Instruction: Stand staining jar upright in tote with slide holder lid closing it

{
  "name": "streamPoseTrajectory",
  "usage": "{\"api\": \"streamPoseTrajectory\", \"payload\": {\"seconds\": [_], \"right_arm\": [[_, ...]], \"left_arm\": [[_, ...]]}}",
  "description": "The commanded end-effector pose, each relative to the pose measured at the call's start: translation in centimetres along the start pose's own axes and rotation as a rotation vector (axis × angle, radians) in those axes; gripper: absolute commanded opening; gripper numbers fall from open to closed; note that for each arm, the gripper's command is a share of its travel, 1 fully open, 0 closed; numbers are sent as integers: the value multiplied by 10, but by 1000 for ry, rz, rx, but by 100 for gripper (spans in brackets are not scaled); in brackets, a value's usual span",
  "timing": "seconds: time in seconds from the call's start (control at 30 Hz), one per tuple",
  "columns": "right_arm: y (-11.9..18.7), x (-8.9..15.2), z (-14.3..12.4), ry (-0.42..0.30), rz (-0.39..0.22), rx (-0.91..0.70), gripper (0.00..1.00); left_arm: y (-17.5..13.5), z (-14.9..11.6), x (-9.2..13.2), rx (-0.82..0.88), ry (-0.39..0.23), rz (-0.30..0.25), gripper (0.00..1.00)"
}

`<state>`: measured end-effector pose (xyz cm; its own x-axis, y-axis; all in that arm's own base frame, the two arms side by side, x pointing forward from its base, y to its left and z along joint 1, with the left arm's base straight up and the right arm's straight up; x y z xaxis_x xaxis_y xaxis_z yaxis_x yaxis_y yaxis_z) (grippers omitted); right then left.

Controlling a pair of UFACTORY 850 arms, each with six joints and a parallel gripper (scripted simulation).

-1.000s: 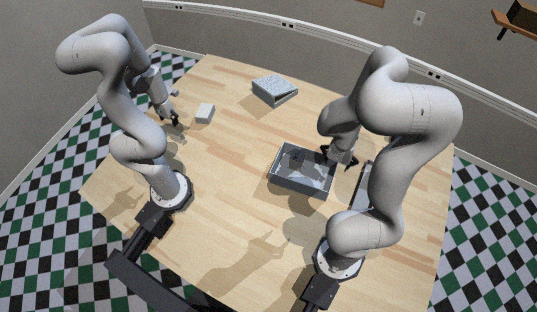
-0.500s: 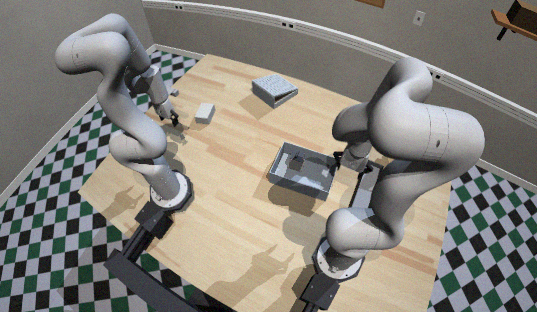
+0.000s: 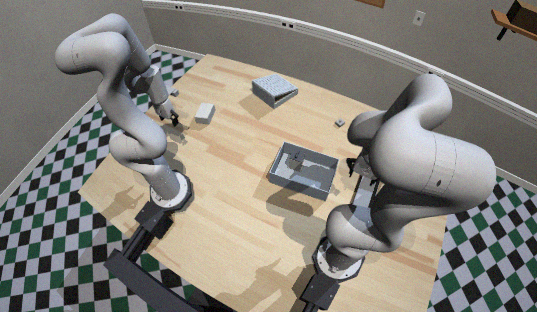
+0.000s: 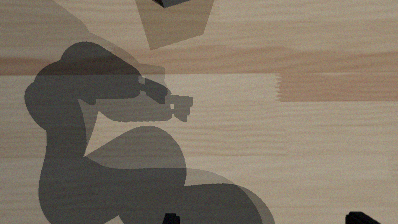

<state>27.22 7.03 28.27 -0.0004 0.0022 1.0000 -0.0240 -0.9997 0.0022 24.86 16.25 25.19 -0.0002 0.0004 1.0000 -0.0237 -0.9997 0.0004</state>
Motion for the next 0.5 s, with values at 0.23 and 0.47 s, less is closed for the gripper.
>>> {"api": "streamPoseTrajectory", "payload": {"seconds": [0.23,0.47], "right_arm": [[37,17,-11,1,2,1,100],[44,20,-13,1,2,1,100]], "left_arm": [[0,0,0,0,1,1,100],[0,0,0,0,1,1,100]]}}
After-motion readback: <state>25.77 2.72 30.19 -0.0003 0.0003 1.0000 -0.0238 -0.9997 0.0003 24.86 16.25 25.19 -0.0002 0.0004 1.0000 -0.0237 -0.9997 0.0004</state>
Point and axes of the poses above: on each arm, the point where the finger pads meet when closed, its own x axis back along the fingers, its own y axis across the jaws, z = x × y, the point moved 10 cm from there along x, back along the fingers, and after that the axes turned 4 degrees about -x, right-handed, at the moved point
